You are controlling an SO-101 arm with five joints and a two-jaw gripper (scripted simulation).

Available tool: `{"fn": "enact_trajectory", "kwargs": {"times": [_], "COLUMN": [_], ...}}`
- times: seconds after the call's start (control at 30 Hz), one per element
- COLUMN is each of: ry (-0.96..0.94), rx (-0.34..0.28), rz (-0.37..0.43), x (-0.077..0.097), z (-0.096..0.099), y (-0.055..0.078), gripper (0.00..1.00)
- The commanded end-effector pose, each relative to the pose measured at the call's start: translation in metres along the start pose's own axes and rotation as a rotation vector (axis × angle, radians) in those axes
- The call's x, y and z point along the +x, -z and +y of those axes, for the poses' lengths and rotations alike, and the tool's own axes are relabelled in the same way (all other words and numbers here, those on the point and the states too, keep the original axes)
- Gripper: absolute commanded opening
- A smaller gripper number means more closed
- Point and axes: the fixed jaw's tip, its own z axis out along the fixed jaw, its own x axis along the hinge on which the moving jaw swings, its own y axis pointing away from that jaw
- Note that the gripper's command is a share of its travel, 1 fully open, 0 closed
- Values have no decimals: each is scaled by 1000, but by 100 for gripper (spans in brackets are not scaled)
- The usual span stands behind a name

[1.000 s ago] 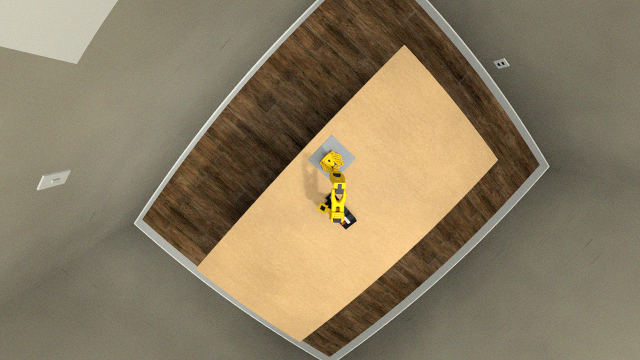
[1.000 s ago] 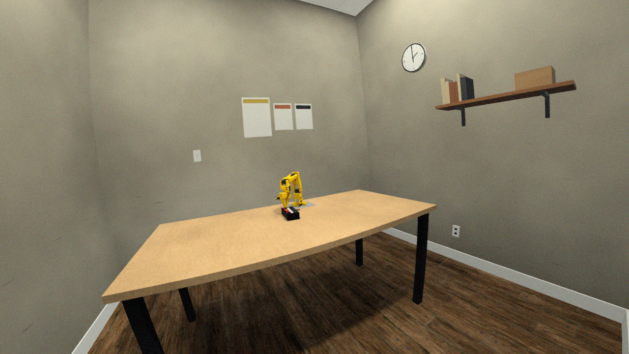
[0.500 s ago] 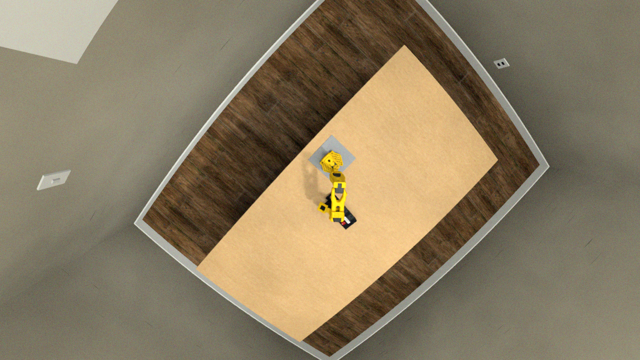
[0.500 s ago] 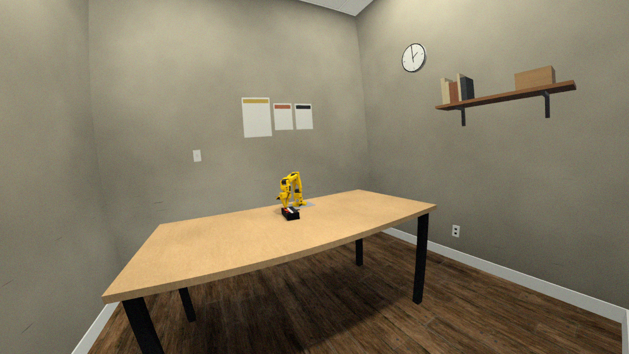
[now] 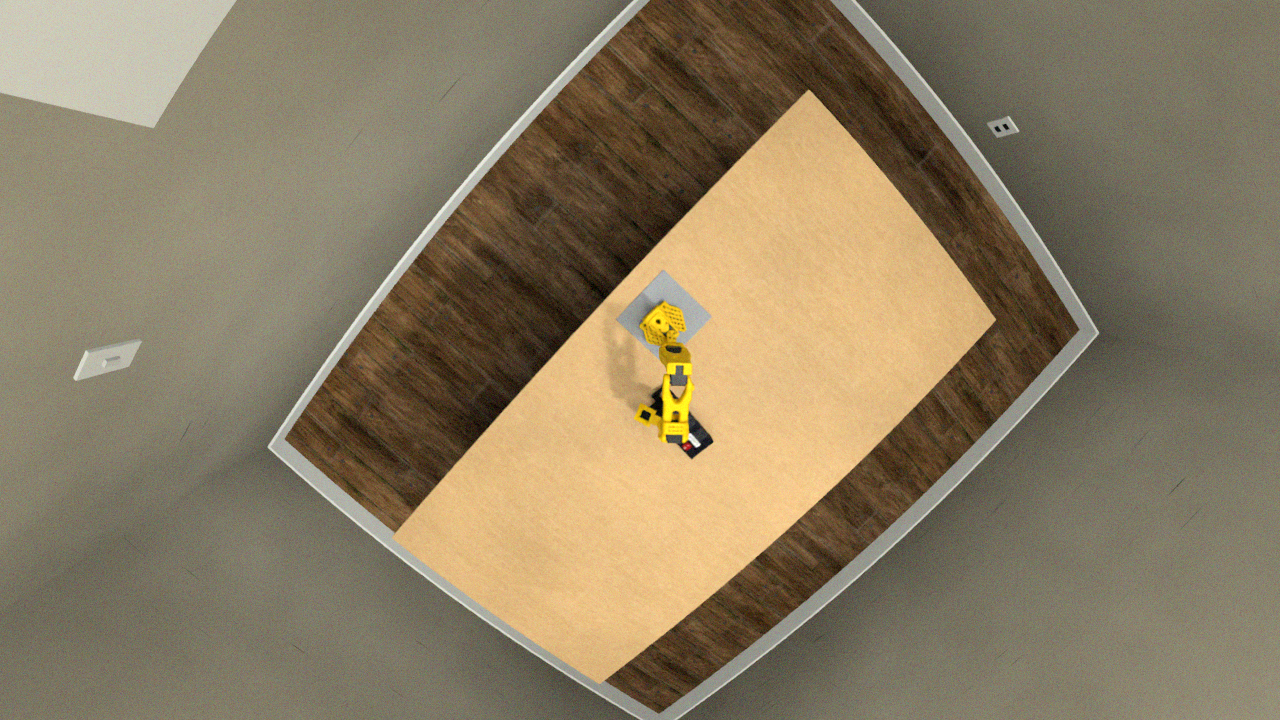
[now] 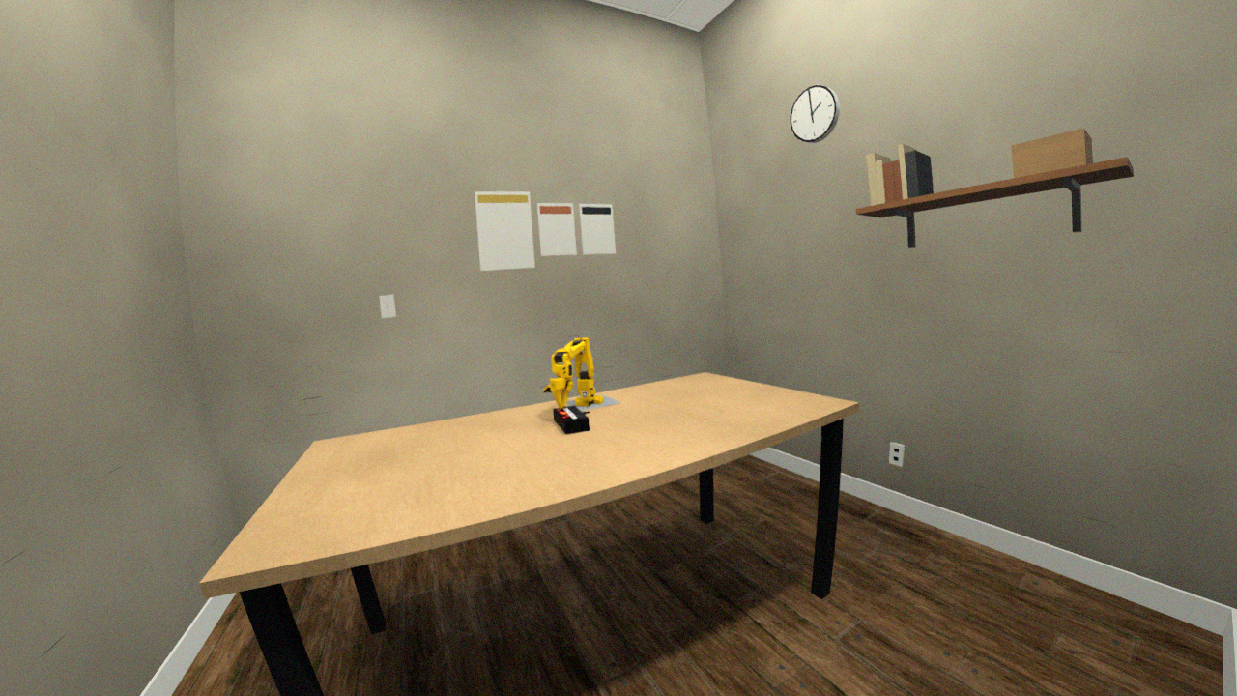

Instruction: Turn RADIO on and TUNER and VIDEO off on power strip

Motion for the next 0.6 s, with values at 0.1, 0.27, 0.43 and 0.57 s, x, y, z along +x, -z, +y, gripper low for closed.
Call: {"fn": "enact_trajectory", "kwargs": {"times": [0.1, 0.27, 0.43, 0.57], "ry": [18, 18, 18, 19], "rx": [79, 79, 79, 79], "rz": [-29, -29, -29, -28], "x": [-3, -3, -3, -4], "z": [-14, -14, -15, -17], "y": [-18, -18, -19, -21], "gripper": [0, 0, 0, 0]}}
